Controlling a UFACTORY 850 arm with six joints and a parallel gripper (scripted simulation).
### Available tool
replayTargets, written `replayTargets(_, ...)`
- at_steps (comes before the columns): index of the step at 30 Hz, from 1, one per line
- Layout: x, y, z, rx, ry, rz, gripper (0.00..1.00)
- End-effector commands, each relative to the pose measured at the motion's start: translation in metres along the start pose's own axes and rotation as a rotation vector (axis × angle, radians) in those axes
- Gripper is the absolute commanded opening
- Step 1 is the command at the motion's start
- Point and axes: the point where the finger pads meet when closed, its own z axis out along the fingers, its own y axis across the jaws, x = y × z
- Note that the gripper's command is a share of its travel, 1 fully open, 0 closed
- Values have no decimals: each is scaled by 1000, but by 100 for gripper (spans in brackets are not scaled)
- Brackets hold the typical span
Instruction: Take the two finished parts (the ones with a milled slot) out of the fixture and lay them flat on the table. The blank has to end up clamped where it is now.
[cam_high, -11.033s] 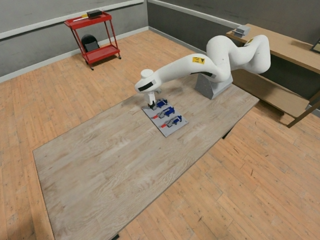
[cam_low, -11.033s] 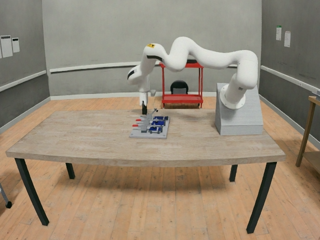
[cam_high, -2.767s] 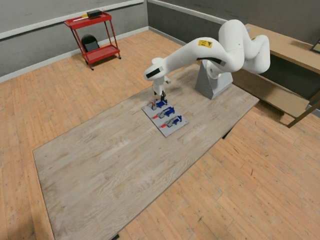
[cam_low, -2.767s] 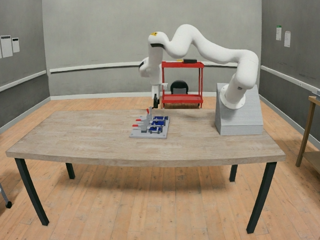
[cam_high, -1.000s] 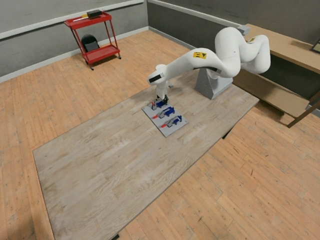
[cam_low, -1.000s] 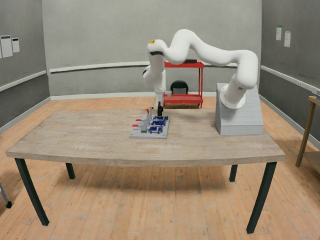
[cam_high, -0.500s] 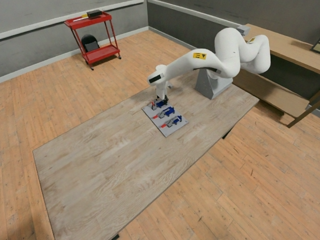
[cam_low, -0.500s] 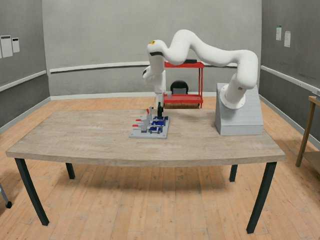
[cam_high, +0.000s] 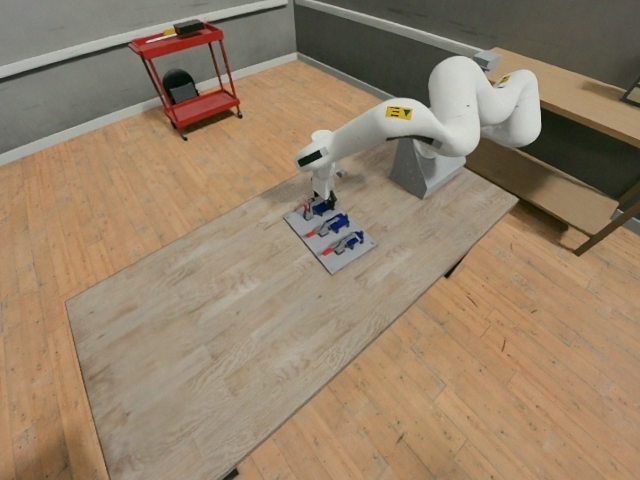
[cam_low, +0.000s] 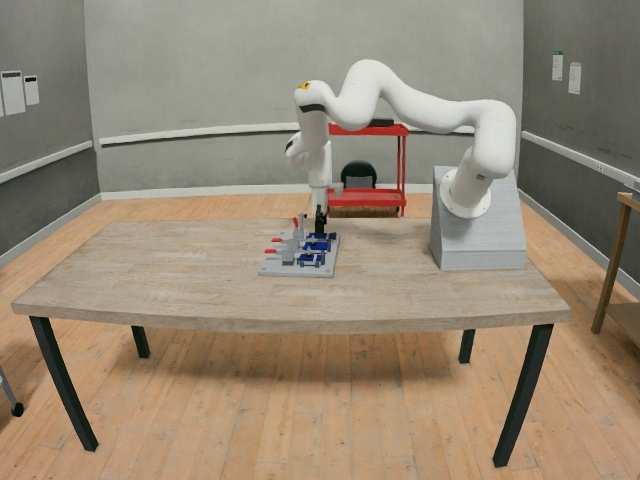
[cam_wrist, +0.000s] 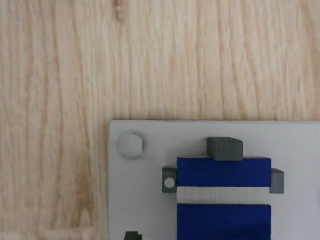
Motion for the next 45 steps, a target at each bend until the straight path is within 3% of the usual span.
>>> replayTargets(1, -1, 0, 2, 0, -2, 0, 100)
replayTargets(25, -2, 0, 23, 0, -2, 0, 100)
replayTargets(45, -2, 0, 24, 0, -2, 0, 100)
